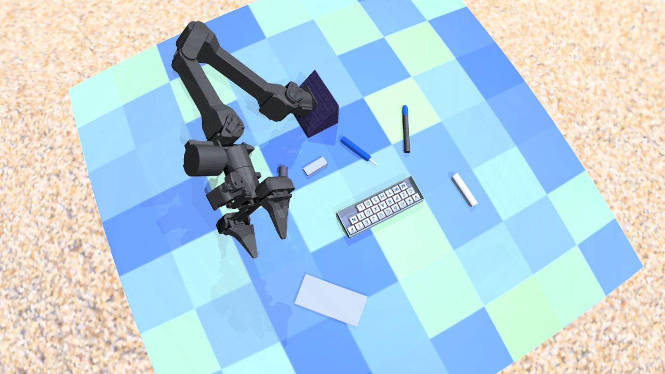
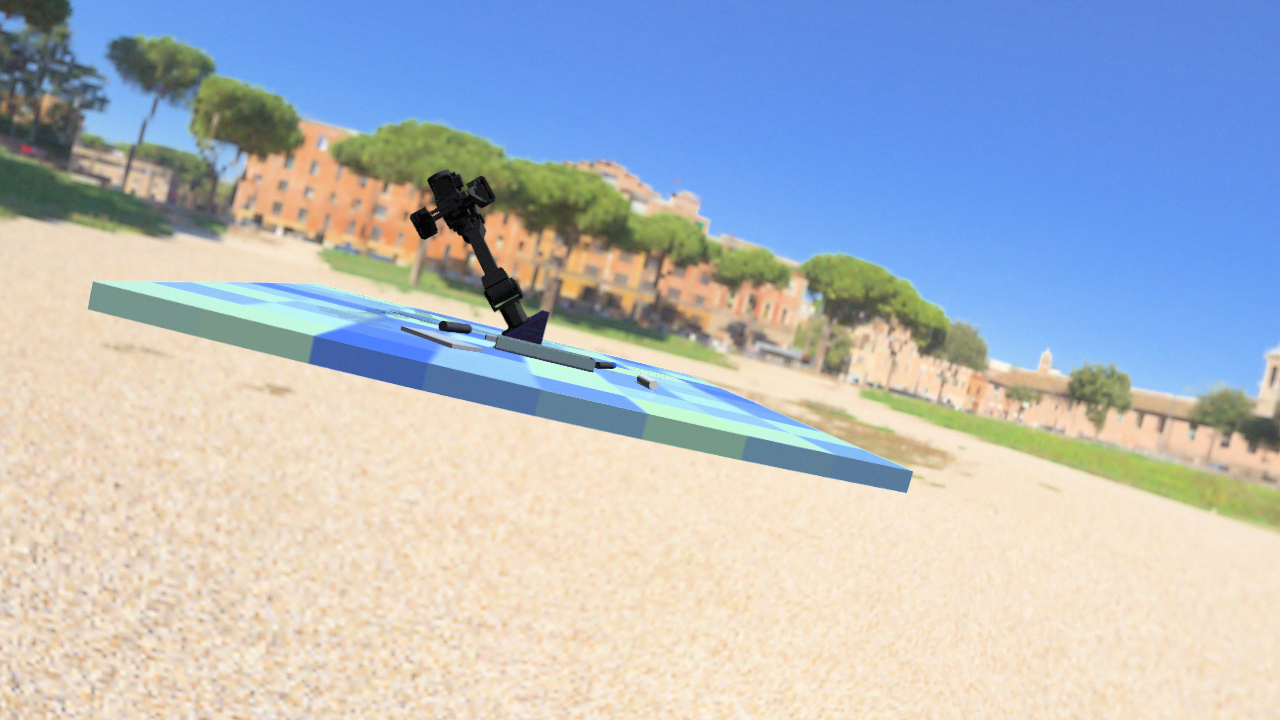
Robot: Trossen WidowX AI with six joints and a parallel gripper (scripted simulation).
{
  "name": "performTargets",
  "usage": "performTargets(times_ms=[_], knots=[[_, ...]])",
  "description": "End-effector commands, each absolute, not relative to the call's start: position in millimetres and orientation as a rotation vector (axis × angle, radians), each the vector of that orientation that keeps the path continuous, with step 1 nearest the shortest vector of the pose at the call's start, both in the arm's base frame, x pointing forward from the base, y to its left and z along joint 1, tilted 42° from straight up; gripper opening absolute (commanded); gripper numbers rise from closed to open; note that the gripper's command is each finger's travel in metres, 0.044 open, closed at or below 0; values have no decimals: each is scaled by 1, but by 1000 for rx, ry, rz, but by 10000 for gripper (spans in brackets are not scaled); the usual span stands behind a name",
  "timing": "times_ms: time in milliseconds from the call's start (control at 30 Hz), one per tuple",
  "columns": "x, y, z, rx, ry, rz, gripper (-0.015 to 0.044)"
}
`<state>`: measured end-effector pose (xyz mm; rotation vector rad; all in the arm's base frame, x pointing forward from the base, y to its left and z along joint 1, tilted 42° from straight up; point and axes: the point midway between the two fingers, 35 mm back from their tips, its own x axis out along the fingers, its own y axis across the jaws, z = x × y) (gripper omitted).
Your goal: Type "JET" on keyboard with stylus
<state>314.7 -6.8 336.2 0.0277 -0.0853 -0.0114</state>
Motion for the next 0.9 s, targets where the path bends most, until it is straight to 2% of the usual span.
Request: performTargets(times_ms=[0,300,533,867], knots=[[317,-6,334,32,-75,-12,414],[385,29,231,141,448,-65,178],[401,65,137,85,850,-175,0],[374,107,19,-229,1281,-399,0]])
